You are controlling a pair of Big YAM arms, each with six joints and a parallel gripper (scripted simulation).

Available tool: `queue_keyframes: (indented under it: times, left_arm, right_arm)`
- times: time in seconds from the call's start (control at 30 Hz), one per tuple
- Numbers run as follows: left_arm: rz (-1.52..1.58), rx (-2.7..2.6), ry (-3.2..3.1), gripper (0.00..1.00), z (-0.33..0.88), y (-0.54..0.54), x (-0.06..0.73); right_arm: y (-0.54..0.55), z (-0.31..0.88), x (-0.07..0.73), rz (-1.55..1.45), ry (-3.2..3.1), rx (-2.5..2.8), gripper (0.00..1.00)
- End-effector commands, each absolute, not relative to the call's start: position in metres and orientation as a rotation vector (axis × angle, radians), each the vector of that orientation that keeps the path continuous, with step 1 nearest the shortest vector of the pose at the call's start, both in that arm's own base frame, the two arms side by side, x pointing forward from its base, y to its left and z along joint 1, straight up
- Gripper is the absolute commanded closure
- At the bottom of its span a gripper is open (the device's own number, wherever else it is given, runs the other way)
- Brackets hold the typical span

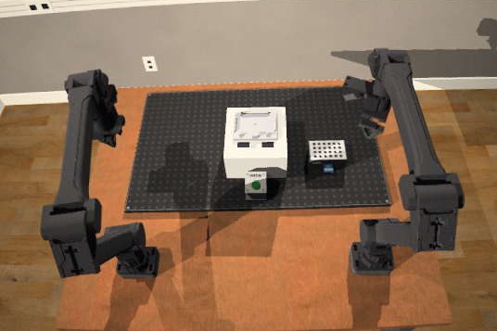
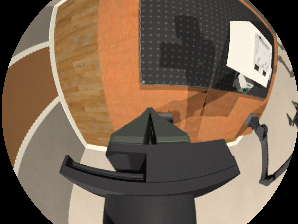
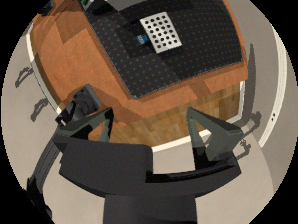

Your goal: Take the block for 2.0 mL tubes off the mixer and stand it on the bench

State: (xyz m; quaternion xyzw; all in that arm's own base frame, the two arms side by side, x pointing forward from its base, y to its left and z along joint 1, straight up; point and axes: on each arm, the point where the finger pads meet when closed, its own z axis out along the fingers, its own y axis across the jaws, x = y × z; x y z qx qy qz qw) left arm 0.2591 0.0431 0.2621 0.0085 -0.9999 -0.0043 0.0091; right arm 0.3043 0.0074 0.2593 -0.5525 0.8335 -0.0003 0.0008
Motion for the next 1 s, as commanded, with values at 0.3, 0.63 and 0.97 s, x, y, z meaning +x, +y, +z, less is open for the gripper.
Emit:
queue_keyframes:
  times: [0.3,0.63,0.97]
  left_arm:
    - [-0.014,0.026,-3.123,1.00,0.262,0.044,0.256]
    - [-0.021,0.027,-3.152,1.00,0.273,0.045,0.263]
    - [-0.026,0.028,-3.174,1.00,0.282,0.046,0.267]
  right_arm:
    - [-0.012,0.263,0.287,-0.016,2.828,-1.354,0.00]
    - [-0.007,0.263,0.296,-0.011,2.908,-1.154,0.00]
    - [-0.038,0.263,0.254,-0.007,3.024,-0.836,0.00]
